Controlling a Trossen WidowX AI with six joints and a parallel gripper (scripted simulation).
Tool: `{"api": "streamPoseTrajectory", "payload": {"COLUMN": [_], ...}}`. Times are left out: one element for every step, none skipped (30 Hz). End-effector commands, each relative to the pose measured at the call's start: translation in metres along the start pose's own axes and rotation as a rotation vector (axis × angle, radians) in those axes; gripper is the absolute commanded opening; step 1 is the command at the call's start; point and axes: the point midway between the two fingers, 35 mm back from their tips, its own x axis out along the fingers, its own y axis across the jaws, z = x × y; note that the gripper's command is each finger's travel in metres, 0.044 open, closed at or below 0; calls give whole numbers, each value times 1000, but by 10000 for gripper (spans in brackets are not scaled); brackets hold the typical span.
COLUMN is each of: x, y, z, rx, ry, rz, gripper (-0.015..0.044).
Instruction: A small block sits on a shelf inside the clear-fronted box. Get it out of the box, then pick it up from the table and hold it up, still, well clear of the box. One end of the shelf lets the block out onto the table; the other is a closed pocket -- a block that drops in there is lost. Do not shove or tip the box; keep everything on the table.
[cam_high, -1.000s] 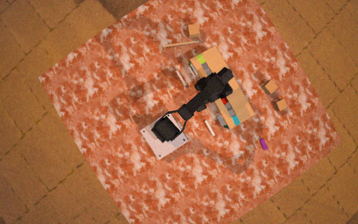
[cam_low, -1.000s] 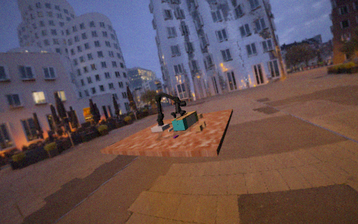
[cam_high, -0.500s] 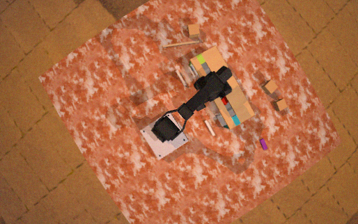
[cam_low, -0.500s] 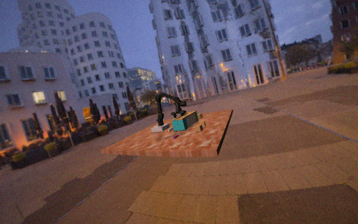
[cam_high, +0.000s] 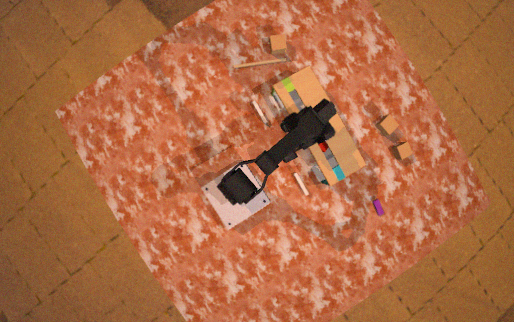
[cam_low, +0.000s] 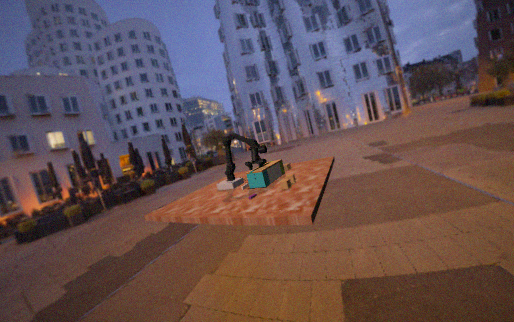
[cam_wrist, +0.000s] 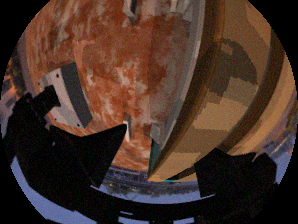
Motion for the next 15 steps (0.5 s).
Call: {"api": "streamPoseTrajectory", "payload": {"x": [3,3,3,4,4,4,5,5,5,6,6,6,7,7,7], "y": [1,1,1,1,1,1,1,1,1,1,1,1,1,1,1], "z": [-5,-6,-7,-8,-9,-10,-11,-12,-13,-14,-15,-16,-17,-18,-19], "rx": [-3,-3,-3,-3,-3,-3,-3,-3,-3,-3,-3,-3,-3,-3,-3], "ry": [4,4,4,4,4,4,5,5,5,5,5,5,5,5,5], "rz": [3,3,3,3,3,3,3,3,3,3,3,3,3,3,3], "gripper": [400,400,400,400,400,400,400,400,400,400,400,400,400,400,400]}}
